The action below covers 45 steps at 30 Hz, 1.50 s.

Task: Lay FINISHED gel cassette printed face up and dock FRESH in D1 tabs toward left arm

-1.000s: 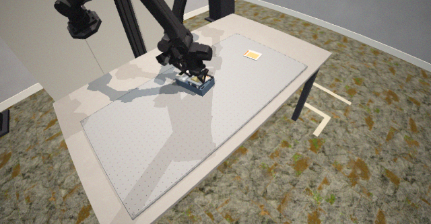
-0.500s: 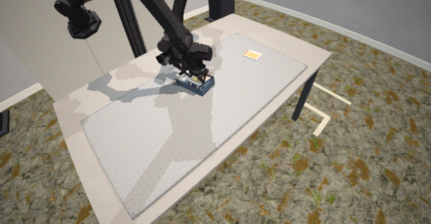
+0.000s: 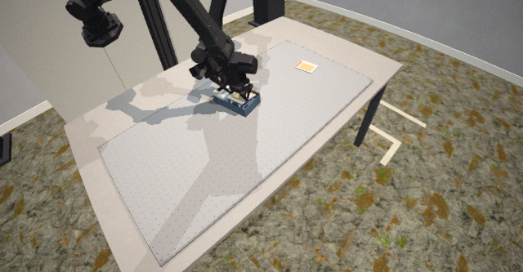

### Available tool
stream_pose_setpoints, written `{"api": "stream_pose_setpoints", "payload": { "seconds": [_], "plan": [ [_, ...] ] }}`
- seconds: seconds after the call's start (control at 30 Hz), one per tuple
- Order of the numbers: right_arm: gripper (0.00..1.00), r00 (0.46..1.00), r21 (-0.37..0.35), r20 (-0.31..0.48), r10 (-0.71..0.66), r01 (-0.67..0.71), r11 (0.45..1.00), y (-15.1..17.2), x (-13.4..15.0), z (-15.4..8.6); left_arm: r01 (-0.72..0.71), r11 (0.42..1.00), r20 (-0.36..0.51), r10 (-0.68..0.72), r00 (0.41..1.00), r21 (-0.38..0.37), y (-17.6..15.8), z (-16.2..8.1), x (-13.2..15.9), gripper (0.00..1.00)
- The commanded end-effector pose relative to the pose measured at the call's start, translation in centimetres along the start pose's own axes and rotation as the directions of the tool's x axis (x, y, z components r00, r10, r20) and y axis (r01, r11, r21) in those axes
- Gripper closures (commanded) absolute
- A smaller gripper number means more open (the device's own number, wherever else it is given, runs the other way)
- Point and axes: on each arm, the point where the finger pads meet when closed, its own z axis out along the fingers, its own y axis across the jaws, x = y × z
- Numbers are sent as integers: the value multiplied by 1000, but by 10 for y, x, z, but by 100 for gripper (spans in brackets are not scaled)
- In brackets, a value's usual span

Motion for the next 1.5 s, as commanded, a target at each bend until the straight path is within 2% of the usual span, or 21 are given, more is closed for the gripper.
{"api": "stream_pose_setpoints", "payload": {
  "seconds": [0.0, 1.47],
  "plan": [
    [100, 1000, -5, 1, 12, -12, 1000, -6, 1, 4, -62, 995, -72, 67, 995, 73, -49, 33, 48, 100],
    [100, 1000, -1, 2, 8, -8, 1000, -6, 2, 10, -62, 995, -72, 67, 995, 73, -49, 33, 48, 100]
  ]
}}
